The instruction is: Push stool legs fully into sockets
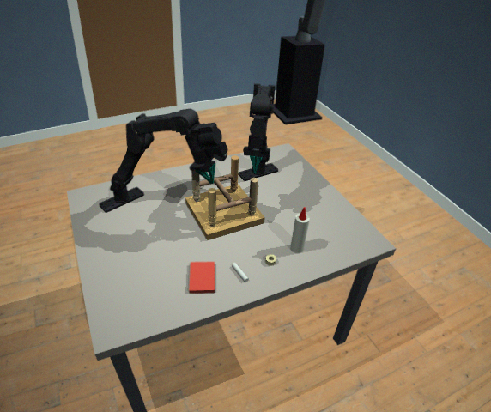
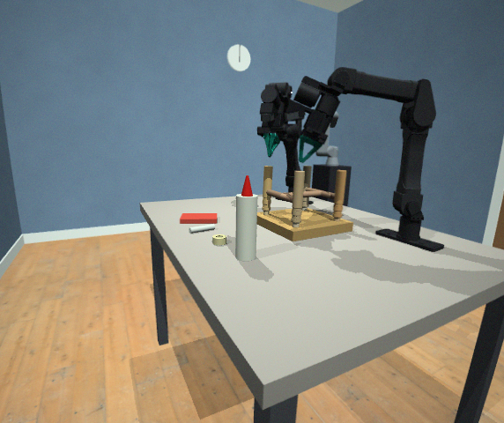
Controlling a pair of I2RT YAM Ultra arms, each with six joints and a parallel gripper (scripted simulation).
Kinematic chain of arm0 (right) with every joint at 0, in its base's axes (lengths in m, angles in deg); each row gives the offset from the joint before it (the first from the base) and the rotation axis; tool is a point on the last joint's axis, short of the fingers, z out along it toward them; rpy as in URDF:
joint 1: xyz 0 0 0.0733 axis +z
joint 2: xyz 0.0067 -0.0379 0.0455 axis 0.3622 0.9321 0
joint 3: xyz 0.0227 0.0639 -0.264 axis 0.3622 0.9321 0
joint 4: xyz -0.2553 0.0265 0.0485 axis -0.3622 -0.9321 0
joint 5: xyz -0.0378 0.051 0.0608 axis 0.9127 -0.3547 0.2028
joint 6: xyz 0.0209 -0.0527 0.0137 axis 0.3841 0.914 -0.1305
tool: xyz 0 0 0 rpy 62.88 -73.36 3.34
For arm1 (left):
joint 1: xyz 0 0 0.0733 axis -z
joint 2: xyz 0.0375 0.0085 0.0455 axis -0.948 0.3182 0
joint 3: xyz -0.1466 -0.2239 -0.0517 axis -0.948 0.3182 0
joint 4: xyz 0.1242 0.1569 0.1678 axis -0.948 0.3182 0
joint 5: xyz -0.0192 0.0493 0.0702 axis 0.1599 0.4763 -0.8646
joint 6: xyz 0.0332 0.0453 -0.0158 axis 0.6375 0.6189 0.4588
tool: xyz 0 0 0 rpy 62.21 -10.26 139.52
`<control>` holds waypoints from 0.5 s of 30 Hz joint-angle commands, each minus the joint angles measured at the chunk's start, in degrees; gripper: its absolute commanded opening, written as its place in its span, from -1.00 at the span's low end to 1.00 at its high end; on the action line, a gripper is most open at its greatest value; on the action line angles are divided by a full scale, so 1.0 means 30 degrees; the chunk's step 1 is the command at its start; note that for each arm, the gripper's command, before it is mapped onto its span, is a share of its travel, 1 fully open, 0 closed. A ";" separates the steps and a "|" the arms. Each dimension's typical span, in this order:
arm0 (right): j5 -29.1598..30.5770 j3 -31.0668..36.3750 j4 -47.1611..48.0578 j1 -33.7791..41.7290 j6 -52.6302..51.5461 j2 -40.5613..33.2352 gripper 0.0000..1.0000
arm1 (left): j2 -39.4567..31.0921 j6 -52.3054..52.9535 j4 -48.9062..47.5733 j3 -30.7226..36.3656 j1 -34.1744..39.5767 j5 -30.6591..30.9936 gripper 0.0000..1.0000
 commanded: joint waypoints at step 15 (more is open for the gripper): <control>0.0001 -0.0794 -0.0348 -0.0165 -0.0106 -0.0447 -1.00 | -0.1123 -0.0110 -0.2152 0.1778 0.0055 -0.0067 -1.00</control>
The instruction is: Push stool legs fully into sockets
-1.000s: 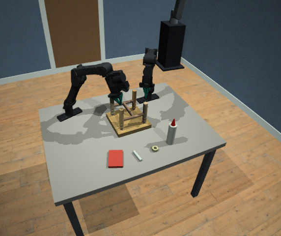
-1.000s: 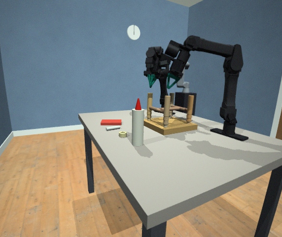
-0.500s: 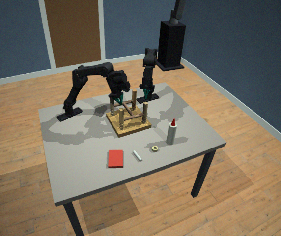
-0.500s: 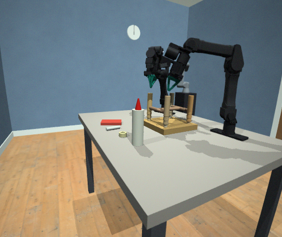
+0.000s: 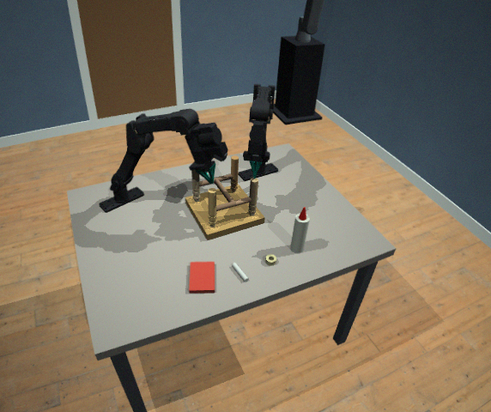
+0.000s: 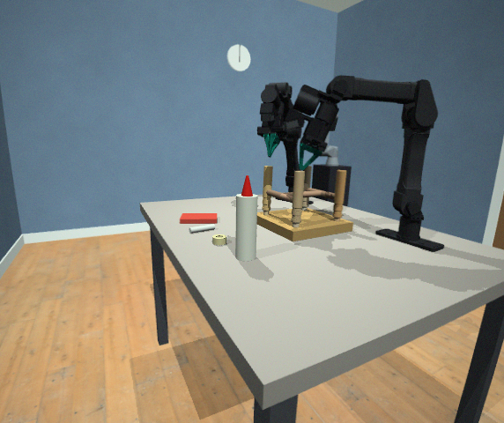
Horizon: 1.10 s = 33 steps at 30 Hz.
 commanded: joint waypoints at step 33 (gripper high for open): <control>0.0254 0.5181 0.3605 -0.0053 -0.0226 -0.2369 -1.00 | -0.0607 -0.0102 -0.0825 -0.0680 0.0145 -0.0081 -1.00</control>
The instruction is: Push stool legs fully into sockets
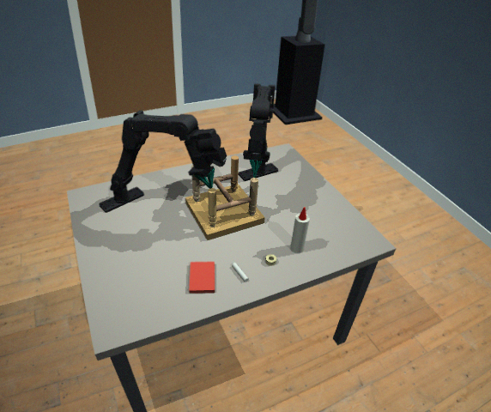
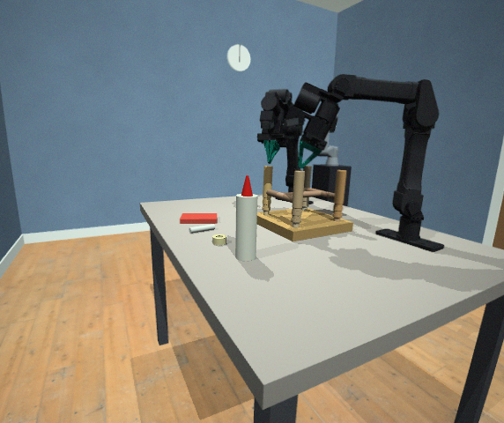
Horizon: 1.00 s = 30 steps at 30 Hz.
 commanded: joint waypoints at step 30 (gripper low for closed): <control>0.0202 0.1925 0.0615 -0.0024 -0.0022 -0.0010 -1.00 | 0.0104 -0.0093 -0.0283 -0.0276 0.0050 -0.0011 -1.00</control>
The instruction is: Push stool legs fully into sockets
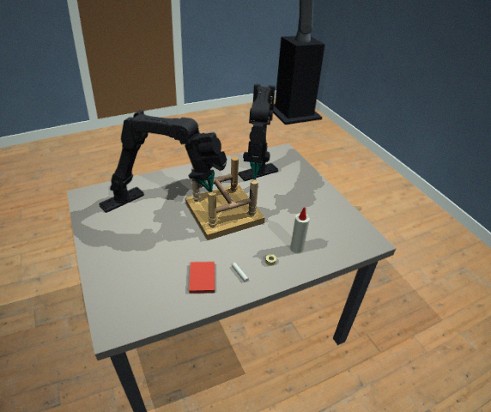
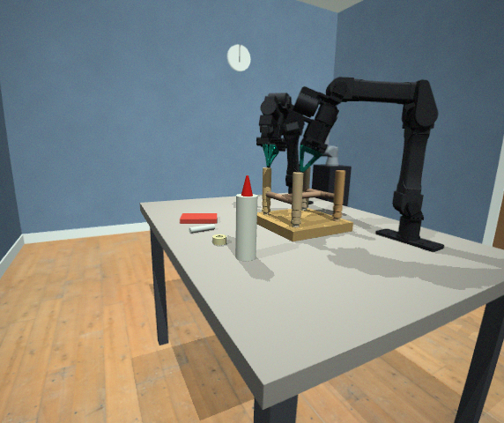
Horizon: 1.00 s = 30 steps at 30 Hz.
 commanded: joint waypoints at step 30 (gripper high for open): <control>0.0171 -0.0101 0.0324 0.0167 -0.0096 0.0063 -1.00 | 0.0289 -0.0096 -0.0298 0.0134 -0.0013 -0.0032 -1.00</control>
